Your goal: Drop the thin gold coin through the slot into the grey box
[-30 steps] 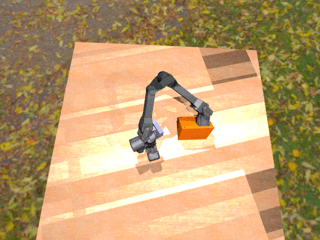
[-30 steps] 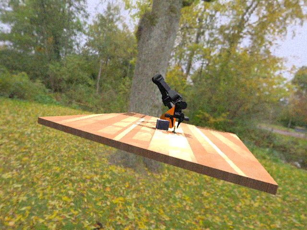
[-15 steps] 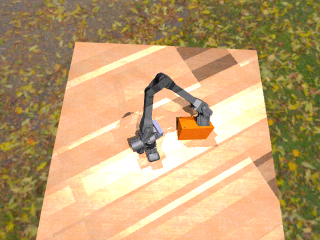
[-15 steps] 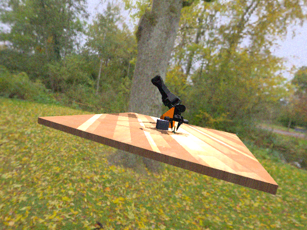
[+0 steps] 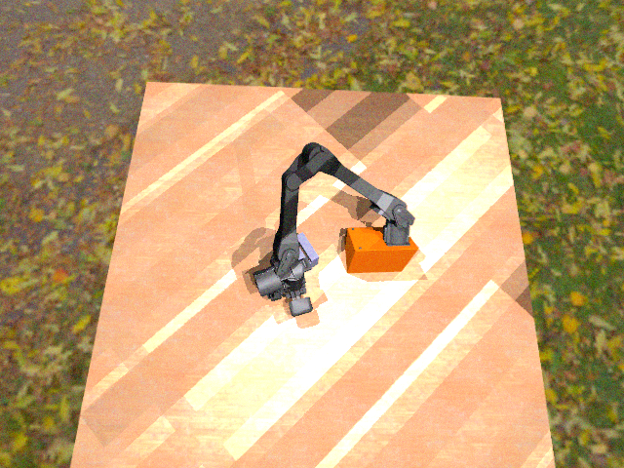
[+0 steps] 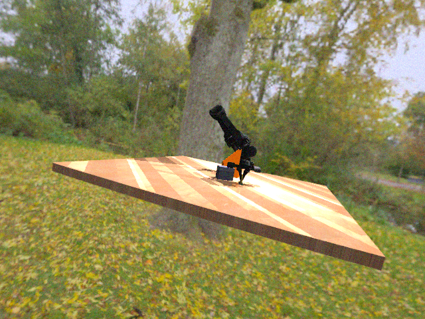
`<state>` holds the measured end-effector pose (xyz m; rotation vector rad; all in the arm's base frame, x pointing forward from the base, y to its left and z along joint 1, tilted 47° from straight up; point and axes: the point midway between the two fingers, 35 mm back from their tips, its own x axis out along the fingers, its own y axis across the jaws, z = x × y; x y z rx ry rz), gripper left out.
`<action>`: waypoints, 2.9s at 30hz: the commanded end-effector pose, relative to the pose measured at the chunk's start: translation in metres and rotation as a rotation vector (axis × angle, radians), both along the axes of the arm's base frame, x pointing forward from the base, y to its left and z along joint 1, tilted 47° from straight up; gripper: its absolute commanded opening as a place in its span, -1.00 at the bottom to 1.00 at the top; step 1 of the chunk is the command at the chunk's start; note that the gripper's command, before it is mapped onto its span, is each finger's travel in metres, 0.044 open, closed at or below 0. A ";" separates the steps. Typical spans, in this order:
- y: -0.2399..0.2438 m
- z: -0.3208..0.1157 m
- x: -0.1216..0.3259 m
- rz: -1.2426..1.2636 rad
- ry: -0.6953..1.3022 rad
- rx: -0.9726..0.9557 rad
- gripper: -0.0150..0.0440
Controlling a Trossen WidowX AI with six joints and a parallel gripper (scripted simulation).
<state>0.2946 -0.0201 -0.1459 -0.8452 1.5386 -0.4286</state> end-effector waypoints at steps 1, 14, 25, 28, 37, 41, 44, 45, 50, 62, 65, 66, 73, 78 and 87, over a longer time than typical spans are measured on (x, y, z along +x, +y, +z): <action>0.000 0.000 0.000 0.003 0.002 -0.002 -0.49; 0.021 0.018 0.002 0.005 0.001 0.004 -0.49; 0.042 0.036 0.002 0.005 0.001 0.006 -0.49; 0.047 0.042 0.001 0.005 0.001 0.006 -0.49; 0.064 0.058 -0.001 0.004 0.001 0.004 -0.49; 0.069 0.065 -0.003 0.004 0.001 0.002 -0.49; 0.070 0.065 -0.003 0.000 -0.003 0.002 -0.49; 0.070 0.065 -0.003 -0.012 -0.015 0.003 -0.49; 0.069 0.066 -0.003 -0.127 -0.135 0.009 -0.49; 0.067 0.069 -0.004 -0.414 -0.434 0.024 -0.49; 0.066 0.069 -0.004 -0.485 -0.508 0.028 -0.49; 0.066 0.069 -0.004 -0.509 -0.533 0.029 -0.49; 0.065 0.071 -0.005 -0.676 -0.707 0.038 -0.49; 0.064 0.072 -0.005 -0.795 -0.831 0.044 -0.49; 0.063 0.073 -0.005 -0.902 -0.943 0.049 -0.49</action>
